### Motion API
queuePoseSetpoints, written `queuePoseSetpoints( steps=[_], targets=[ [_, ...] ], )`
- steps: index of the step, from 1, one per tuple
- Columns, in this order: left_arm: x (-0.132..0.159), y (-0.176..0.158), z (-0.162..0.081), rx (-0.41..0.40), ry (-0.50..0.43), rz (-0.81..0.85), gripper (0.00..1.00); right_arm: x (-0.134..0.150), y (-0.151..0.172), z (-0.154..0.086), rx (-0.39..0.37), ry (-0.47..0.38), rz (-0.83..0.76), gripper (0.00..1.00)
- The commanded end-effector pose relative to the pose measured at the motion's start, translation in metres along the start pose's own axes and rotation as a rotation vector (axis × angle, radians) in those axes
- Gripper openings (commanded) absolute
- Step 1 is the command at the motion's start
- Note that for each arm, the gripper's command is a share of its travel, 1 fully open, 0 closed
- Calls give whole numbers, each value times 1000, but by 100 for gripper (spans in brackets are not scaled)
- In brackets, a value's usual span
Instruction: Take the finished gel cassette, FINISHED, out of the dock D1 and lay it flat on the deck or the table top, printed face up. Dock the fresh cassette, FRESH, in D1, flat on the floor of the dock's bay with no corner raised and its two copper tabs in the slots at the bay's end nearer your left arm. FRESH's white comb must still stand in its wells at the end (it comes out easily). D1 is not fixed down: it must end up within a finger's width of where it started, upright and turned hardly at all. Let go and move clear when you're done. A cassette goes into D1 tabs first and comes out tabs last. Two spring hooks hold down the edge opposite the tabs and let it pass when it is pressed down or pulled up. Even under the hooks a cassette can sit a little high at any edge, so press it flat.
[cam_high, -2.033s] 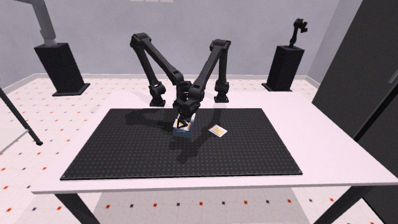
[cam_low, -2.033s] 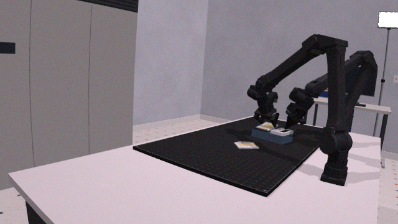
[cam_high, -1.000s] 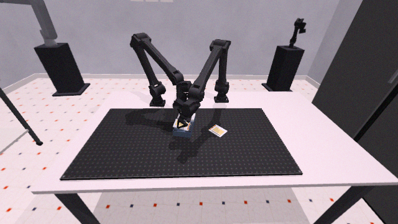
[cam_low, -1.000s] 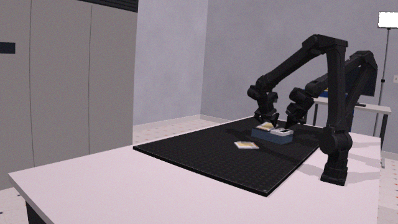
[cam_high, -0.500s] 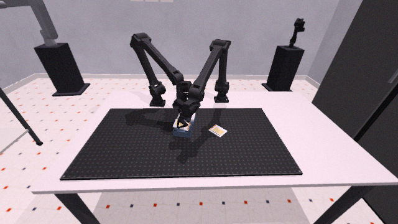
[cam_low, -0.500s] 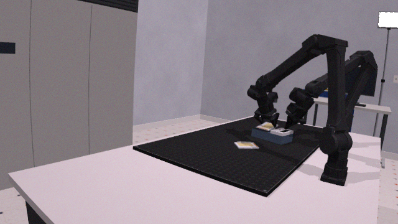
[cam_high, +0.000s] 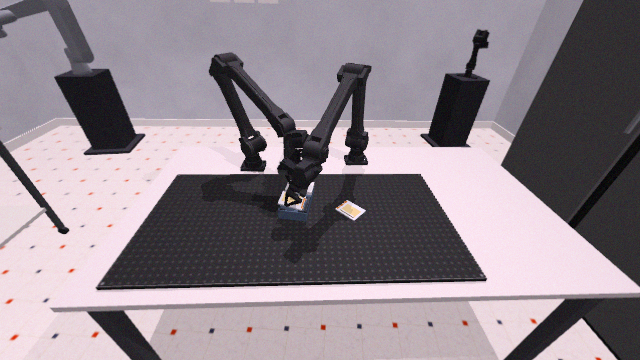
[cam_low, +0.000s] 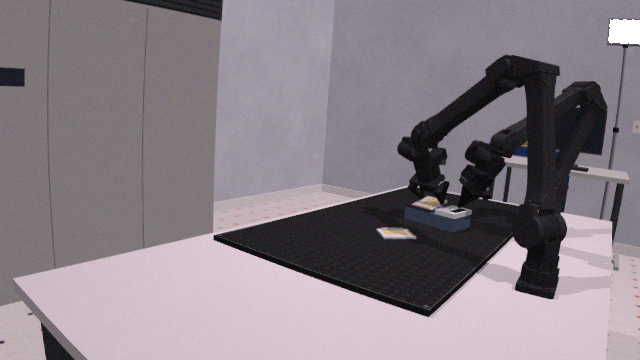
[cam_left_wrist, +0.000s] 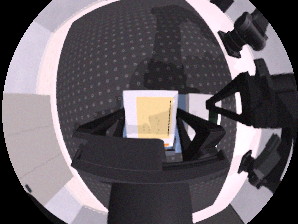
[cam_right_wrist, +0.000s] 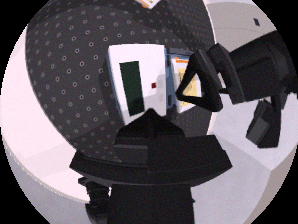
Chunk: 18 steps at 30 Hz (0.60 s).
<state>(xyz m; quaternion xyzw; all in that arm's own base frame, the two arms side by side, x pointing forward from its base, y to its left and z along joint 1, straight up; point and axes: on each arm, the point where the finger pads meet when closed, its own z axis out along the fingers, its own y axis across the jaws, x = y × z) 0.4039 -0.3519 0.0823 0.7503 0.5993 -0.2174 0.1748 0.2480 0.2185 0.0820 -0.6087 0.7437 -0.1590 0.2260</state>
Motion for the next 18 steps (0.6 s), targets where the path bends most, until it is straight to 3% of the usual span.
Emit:
queuePoseSetpoints(
  steps=[1, 18],
  targets=[
    [-32, 11, -17, -42, -31, 26, 0, 49, 51, 39, -110, 131, -71, 0],
    [-34, 13, -18, -43, -33, 26, 0, 49, 51, 39, -110, 131, -71, 0]
  ],
)
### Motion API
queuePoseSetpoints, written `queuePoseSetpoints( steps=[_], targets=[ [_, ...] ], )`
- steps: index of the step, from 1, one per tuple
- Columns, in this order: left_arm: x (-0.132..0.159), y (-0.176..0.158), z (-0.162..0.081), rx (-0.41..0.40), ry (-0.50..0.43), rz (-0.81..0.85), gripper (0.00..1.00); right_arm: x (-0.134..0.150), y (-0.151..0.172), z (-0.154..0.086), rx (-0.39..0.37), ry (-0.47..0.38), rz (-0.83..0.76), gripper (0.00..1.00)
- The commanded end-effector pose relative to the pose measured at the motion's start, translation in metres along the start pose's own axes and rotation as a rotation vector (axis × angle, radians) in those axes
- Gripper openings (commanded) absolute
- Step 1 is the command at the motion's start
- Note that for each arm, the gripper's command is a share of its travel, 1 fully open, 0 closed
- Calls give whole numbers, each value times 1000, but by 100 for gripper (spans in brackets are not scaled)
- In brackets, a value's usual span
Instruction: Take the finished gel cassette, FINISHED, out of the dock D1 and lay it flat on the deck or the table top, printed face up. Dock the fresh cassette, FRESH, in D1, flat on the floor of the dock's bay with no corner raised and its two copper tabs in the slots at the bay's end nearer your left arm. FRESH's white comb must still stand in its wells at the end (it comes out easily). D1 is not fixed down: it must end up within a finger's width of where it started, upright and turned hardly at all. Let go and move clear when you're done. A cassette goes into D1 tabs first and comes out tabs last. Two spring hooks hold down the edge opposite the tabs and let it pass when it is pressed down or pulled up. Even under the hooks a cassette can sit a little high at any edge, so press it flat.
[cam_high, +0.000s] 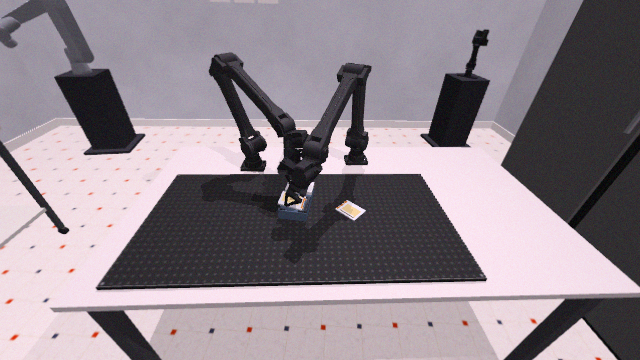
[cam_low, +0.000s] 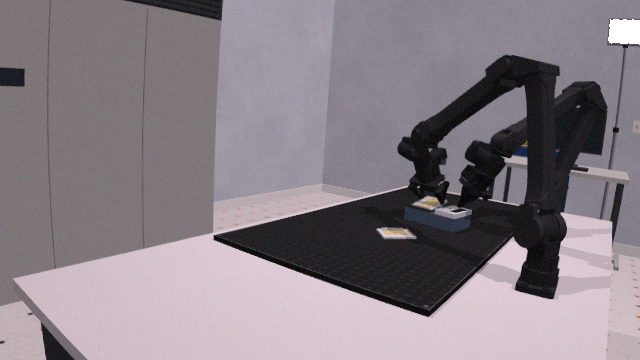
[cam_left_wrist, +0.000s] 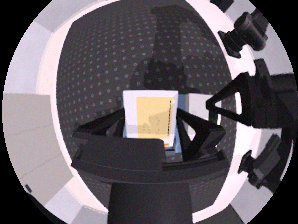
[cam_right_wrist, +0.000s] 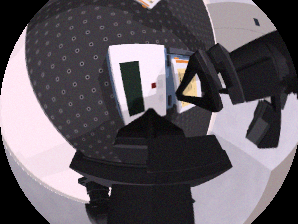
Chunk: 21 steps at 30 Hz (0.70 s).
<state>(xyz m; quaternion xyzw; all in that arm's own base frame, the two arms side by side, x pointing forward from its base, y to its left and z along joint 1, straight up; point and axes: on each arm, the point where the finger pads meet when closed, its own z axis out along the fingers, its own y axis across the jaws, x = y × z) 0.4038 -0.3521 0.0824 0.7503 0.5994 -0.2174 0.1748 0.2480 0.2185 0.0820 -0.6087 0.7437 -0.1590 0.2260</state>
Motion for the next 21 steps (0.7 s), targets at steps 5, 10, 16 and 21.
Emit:
queuePoseSetpoints(
  steps=[5, 10, 16, 21],
  targets=[
    [-34, 13, -18, -43, -33, 26, 0, 49, 51, 39, -110, 131, -71, 0],
    [-34, 13, -18, -43, -33, 26, 0, 49, 51, 39, -110, 131, -71, 0],
    [-37, 13, -21, -44, -33, 26, 0, 49, 51, 39, -110, 131, -71, 0],
    [-37, 13, -21, -44, -33, 26, 0, 49, 51, 39, -110, 131, -71, 0]
  ],
)
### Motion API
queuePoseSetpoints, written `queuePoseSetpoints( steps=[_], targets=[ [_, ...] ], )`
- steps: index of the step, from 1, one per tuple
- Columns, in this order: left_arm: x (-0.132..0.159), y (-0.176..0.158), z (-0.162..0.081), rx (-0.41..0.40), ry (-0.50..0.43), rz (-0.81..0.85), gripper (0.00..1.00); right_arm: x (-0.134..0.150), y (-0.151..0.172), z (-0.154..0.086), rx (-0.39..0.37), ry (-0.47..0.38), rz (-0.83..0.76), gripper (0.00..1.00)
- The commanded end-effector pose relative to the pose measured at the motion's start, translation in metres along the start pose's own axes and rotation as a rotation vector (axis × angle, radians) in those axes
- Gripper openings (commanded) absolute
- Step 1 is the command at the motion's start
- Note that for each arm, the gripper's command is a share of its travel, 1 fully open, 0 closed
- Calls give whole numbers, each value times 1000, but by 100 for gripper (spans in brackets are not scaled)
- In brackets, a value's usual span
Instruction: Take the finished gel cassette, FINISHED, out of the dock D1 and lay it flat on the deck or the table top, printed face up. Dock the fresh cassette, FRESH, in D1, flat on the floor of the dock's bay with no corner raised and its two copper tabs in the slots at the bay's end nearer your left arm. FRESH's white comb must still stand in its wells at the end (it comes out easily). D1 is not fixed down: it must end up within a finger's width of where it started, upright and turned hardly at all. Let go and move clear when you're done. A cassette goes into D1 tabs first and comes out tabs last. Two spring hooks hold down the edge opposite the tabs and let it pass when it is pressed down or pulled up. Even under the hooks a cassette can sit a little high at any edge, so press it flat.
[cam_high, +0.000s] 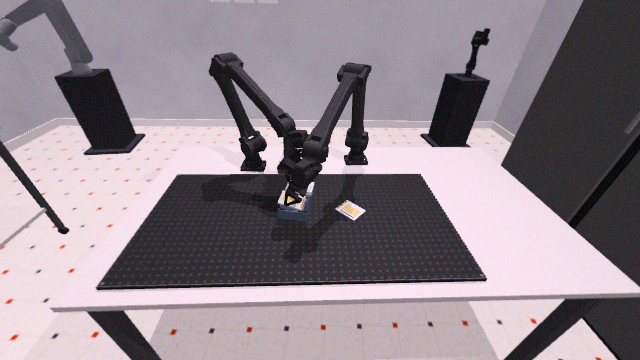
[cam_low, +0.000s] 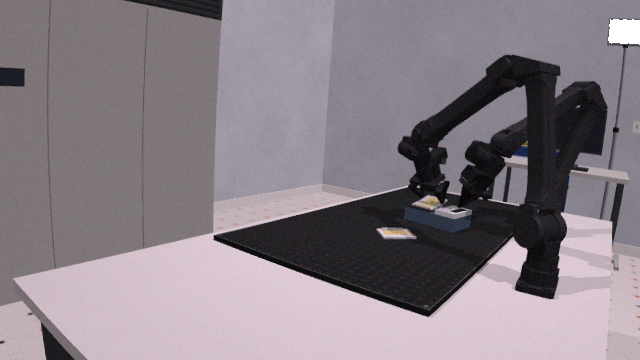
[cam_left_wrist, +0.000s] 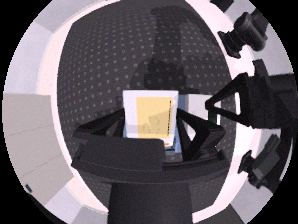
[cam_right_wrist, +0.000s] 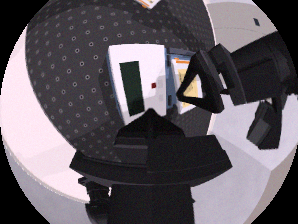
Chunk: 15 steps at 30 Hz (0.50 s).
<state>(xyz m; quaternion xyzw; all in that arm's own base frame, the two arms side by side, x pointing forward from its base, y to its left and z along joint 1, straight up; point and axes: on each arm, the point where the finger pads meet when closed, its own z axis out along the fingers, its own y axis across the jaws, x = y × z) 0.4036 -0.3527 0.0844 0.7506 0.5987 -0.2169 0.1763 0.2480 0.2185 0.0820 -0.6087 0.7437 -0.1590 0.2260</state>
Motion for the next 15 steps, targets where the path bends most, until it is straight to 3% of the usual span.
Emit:
queuePoseSetpoints(
  steps=[1, 15],
  targets=[
    [-35, 13, -20, -41, -32, 23, 0, 49, 51, 39, -110, 131, -71, 0],
    [-37, 13, -24, -40, -8, 20, 0, 49, 51, 39, -110, 131, -71, 0]
  ],
)
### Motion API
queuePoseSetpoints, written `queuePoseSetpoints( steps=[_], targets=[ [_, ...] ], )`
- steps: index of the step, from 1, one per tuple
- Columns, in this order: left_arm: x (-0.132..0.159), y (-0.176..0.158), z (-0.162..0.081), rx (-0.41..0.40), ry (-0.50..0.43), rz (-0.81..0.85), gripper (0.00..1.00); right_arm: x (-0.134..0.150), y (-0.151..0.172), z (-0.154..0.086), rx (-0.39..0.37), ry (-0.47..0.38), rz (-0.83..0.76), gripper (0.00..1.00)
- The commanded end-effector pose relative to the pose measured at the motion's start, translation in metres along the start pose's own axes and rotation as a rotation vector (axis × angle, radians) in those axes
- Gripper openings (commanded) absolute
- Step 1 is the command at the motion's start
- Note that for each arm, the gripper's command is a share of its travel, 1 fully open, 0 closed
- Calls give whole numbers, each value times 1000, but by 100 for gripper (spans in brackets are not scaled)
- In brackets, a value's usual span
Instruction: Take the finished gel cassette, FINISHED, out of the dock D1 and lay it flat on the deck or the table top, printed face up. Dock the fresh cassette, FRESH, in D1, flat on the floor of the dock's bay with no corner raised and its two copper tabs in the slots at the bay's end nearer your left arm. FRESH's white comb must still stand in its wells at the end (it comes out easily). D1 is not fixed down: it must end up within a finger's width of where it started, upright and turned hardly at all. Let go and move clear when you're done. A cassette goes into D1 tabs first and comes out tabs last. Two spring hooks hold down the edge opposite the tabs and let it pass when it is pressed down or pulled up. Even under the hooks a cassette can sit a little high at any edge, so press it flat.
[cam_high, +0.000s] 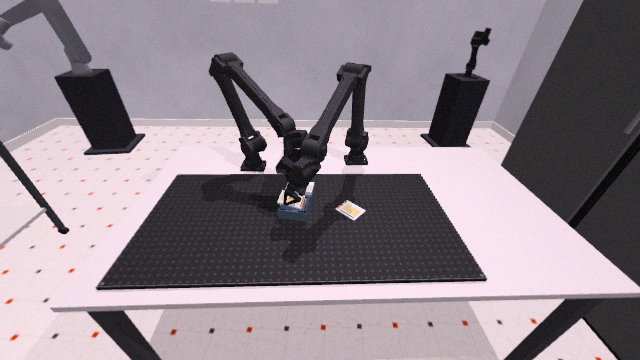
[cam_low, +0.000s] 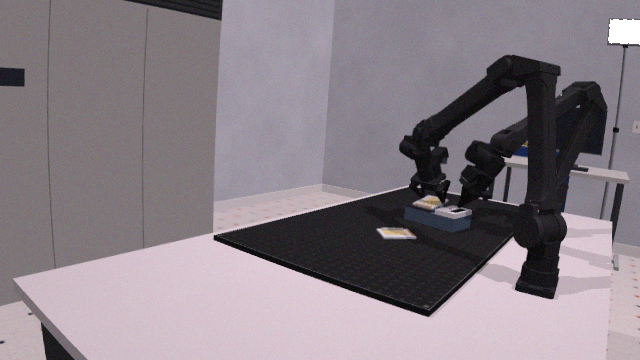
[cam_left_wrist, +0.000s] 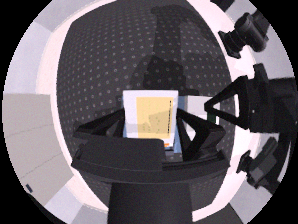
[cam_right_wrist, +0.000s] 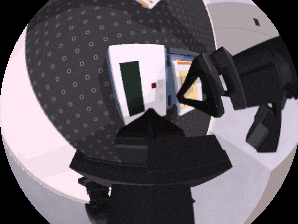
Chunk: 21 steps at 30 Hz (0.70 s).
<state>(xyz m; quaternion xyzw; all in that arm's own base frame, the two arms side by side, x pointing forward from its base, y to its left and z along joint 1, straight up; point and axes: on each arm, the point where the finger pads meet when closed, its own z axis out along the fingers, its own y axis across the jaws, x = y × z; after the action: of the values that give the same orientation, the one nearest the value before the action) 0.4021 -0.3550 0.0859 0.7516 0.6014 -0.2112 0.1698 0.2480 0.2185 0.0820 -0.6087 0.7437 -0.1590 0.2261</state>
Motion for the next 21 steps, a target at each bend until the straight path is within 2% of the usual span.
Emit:
queuePoseSetpoints(
  steps=[1, 21],
  targets=[
    [-33, 14, -24, -42, -26, 24, 0, 49, 51, 39, -110, 131, -71, 0],
    [-32, 19, -30, -57, -37, 36, 0, 49, 51, 39, -110, 131, -71, 0]
  ],
)
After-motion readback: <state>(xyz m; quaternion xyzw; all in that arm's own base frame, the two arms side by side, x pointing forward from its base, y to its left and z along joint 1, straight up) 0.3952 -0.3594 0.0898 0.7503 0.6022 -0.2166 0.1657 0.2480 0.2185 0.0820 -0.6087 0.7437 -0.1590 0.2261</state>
